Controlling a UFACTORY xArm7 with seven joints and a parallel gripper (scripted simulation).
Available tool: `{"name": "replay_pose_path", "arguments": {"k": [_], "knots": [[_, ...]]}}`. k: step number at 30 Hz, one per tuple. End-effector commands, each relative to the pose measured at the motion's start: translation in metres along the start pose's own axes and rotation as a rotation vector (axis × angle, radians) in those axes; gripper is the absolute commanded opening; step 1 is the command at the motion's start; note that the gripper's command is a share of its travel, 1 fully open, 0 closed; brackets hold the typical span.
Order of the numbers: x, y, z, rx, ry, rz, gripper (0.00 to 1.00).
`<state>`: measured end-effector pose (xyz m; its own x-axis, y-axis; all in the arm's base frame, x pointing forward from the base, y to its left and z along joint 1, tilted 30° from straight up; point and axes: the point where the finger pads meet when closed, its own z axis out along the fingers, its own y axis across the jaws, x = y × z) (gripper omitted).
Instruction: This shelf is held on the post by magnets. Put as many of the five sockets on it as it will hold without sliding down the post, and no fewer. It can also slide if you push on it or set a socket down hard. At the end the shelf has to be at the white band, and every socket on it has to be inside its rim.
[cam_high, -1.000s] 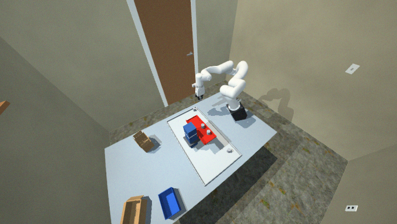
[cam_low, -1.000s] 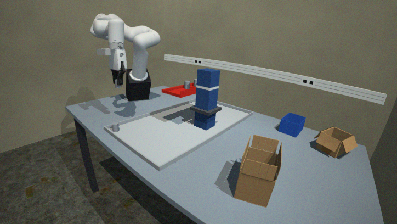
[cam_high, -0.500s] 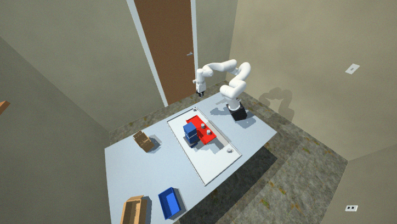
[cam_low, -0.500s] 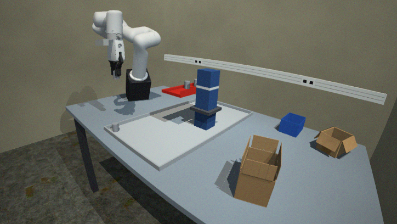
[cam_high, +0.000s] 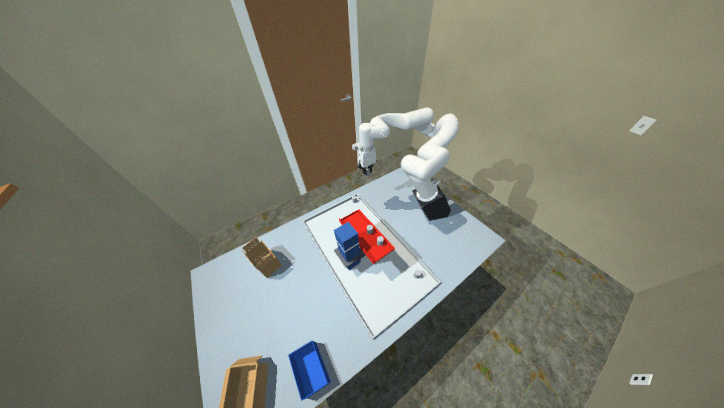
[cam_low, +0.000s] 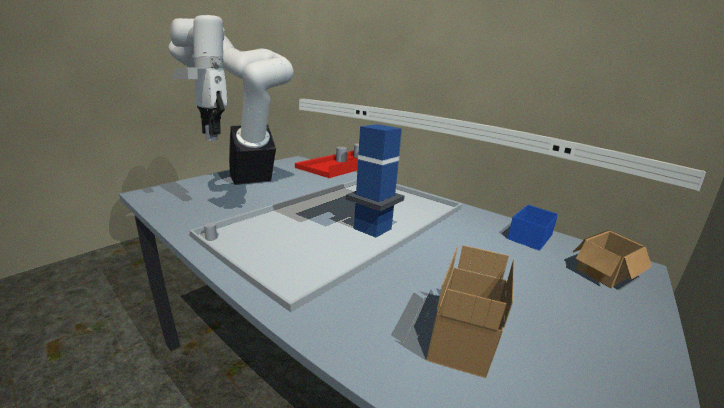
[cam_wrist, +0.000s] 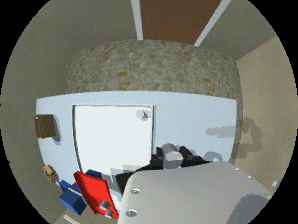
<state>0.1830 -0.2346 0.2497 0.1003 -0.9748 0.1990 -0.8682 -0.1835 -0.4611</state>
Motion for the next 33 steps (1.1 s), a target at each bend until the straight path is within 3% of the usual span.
{"name": "replay_pose_path", "arguments": {"k": [1, 9, 11, 12, 13, 15, 16, 18, 19, 21, 22, 24, 25, 27, 28, 33], "knots": [[0.001, 0.000, -0.001, 0.001, 0.003, 0.001, 0.00], [-0.009, -0.010, -0.004, 0.007, 0.004, -0.002, 0.00], [-0.037, -0.032, -0.012, 0.019, 0.006, -0.009, 0.00], [-0.037, -0.032, -0.012, 0.019, 0.006, -0.009, 0.00], [-0.058, -0.046, -0.015, 0.025, 0.006, -0.013, 0.00], [-0.058, -0.046, -0.015, 0.025, 0.006, -0.013, 0.00], [-0.084, -0.058, -0.017, 0.029, 0.005, -0.017, 0.00], [-0.084, -0.058, -0.017, 0.029, 0.005, -0.017, 0.00], [-0.111, -0.068, -0.018, 0.030, 0.003, -0.019, 0.00], [-0.111, -0.068, -0.018, 0.030, 0.003, -0.019, 0.00], [-0.139, -0.074, -0.016, 0.028, 0.001, -0.019, 0.00], [-0.139, -0.074, -0.016, 0.028, 0.001, -0.019, 0.00], [-0.164, -0.077, -0.013, 0.023, -0.001, -0.017, 0.00], [-0.164, -0.077, -0.013, 0.023, -0.001, -0.017, 0.00], [-0.185, -0.078, -0.010, 0.017, -0.001, -0.012, 0.00], [-0.218, -0.074, -0.001, 0.003, 0.002, -0.001, 0.00]]}}
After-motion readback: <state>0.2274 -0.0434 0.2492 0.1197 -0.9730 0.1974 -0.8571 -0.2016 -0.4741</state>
